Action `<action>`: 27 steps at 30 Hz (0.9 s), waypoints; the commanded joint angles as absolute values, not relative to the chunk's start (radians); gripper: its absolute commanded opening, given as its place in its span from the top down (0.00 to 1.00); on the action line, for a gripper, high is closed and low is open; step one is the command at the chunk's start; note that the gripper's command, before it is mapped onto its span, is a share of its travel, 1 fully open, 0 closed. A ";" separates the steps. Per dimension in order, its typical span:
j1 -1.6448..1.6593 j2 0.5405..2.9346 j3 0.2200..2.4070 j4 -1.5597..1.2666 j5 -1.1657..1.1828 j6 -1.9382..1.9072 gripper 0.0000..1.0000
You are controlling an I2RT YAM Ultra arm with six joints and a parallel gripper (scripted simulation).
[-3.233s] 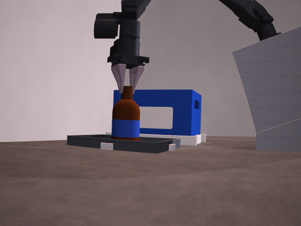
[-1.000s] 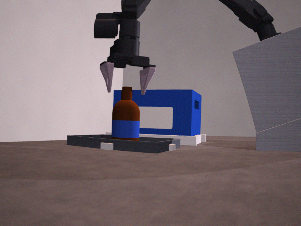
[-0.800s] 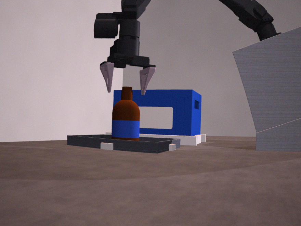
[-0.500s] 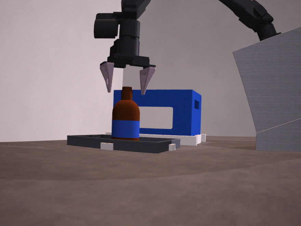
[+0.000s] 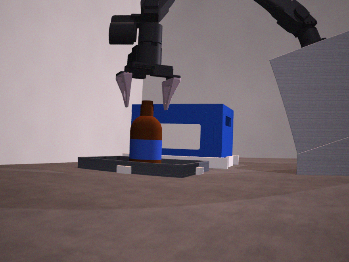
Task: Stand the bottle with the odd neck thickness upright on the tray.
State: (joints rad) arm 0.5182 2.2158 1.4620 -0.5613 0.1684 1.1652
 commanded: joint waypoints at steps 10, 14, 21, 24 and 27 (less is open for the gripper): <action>0.531 2.171 1.460 -0.591 0.172 1.170 0.00; 0.533 2.164 1.459 -0.597 0.173 1.173 0.00; 0.538 2.131 1.471 -0.632 0.177 1.179 0.00; 0.541 2.113 1.485 -0.650 0.178 1.182 0.00; 0.544 2.095 1.489 -0.670 0.178 1.185 0.00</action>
State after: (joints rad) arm 0.5236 2.1464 1.4620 -0.6277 0.1684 1.1767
